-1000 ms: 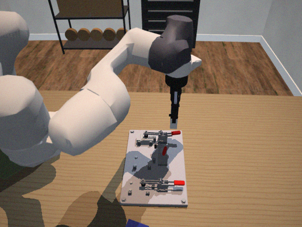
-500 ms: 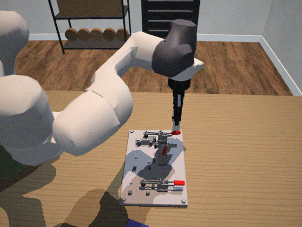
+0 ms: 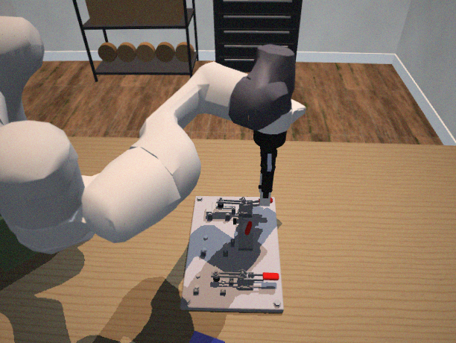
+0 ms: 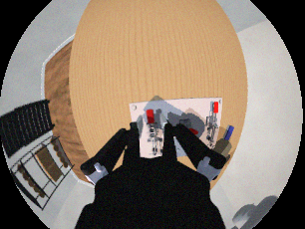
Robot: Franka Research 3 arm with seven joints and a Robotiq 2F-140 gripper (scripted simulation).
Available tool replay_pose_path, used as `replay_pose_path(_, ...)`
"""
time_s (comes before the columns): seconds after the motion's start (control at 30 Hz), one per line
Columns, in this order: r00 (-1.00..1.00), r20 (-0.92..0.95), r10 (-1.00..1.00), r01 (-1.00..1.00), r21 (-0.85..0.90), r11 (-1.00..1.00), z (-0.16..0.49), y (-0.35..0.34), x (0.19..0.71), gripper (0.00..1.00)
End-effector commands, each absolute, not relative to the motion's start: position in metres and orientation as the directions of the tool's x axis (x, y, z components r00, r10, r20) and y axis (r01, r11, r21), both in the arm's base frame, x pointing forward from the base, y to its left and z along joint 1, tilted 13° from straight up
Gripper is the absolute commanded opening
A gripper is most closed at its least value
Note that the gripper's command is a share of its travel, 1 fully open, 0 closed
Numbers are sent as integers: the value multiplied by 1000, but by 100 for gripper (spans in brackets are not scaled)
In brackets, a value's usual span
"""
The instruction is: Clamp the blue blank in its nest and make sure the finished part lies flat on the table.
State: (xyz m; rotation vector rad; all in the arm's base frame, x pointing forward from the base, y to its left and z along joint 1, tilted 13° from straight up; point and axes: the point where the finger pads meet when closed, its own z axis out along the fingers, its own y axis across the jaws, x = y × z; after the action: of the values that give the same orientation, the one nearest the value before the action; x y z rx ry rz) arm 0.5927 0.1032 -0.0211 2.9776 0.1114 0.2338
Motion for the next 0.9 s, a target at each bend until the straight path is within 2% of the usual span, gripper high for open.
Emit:
replay_pose_path(0.0, 983, 154, 98, 74, 155, -985, -21, 106, 595, 28)
replay_pose_path(0.87, 983, 154, 98, 74, 155, -985, -50, 103, 600, 28)
